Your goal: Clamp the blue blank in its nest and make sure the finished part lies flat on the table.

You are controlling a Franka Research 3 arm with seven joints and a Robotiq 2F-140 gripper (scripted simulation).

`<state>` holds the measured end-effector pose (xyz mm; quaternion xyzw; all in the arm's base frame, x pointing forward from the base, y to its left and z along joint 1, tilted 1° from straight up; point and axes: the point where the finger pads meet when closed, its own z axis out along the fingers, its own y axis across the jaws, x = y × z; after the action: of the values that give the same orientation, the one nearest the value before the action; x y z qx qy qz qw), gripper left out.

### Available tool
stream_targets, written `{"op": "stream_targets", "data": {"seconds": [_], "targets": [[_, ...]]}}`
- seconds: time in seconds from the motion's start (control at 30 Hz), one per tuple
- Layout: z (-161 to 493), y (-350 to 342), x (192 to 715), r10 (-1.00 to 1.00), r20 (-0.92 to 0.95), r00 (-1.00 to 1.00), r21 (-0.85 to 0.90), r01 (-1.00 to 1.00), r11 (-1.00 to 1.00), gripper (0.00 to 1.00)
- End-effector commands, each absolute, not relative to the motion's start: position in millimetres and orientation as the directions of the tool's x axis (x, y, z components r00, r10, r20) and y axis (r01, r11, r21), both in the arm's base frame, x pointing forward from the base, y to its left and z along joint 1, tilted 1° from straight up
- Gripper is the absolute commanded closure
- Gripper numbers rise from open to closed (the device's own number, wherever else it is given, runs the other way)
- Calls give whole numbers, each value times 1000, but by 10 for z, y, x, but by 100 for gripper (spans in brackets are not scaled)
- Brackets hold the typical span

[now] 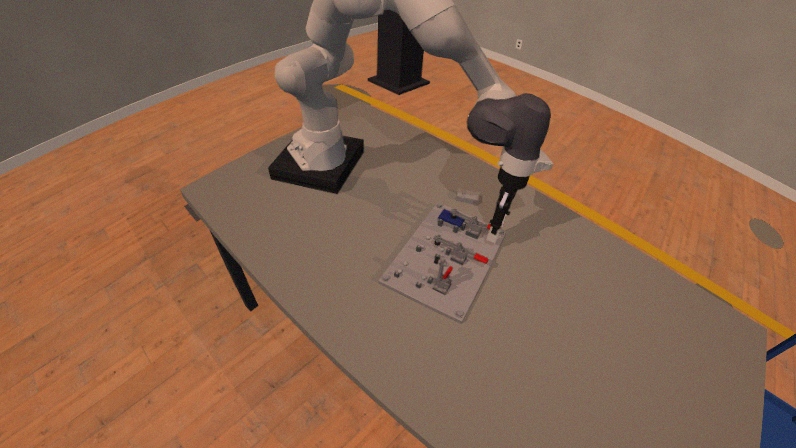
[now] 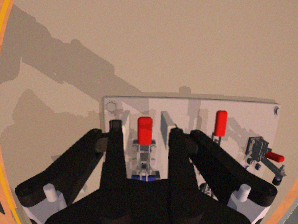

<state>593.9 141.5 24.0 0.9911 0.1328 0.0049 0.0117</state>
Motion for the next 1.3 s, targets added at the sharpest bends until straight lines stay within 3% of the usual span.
{"op": "stream_targets", "data": {"seconds": [0.0, 0.67, 0.7, 1.27], "targets": [[399, 1425, 5935, 263, 6, 965, 24, 263, -965, 72], [657, 1431, 5932, 263, 6, 965, 24, 263, -965, 72], [657, 1431, 5932, 263, 6, 965, 24, 263, -965, 100], [657, 1431, 5932, 263, 6, 965, 24, 263, -965, 100]]}}
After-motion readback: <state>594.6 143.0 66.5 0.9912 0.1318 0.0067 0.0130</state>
